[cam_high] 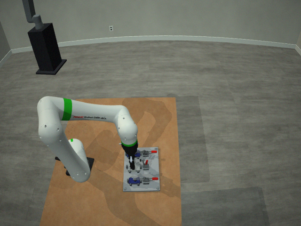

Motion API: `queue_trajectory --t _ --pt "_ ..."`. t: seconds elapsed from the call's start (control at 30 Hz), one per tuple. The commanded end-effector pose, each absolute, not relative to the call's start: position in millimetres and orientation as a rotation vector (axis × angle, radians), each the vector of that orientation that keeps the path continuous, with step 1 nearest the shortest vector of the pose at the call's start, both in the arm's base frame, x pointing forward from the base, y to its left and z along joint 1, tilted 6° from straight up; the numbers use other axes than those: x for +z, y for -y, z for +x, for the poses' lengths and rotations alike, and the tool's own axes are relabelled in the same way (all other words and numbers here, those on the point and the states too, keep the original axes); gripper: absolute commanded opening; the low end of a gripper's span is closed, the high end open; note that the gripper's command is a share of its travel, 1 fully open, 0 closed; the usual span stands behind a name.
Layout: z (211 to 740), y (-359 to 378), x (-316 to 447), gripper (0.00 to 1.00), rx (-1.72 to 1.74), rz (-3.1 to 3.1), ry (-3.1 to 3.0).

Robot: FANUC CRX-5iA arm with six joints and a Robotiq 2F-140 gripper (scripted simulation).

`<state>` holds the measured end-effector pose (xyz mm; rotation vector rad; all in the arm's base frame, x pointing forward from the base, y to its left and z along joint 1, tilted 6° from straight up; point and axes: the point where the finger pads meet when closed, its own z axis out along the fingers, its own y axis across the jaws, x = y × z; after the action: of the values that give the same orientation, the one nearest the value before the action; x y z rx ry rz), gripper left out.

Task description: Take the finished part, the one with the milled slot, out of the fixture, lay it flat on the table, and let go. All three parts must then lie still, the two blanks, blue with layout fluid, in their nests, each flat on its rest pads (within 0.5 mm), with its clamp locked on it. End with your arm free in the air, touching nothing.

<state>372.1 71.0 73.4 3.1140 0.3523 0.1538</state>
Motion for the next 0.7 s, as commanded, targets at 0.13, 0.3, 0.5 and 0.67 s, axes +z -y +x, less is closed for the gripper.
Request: queue_trajectory --t 0.13,0.3,0.5,0.67 --pt "372 -71 78 0.00 0.154 3.114 -0.352" --pt "371 -71 82 0.00 0.154 3.114 -0.352" --pt "371 -71 86 0.00 0.154 3.114 -0.352" --pt "370 -71 92 0.00 0.154 3.114 -0.352"
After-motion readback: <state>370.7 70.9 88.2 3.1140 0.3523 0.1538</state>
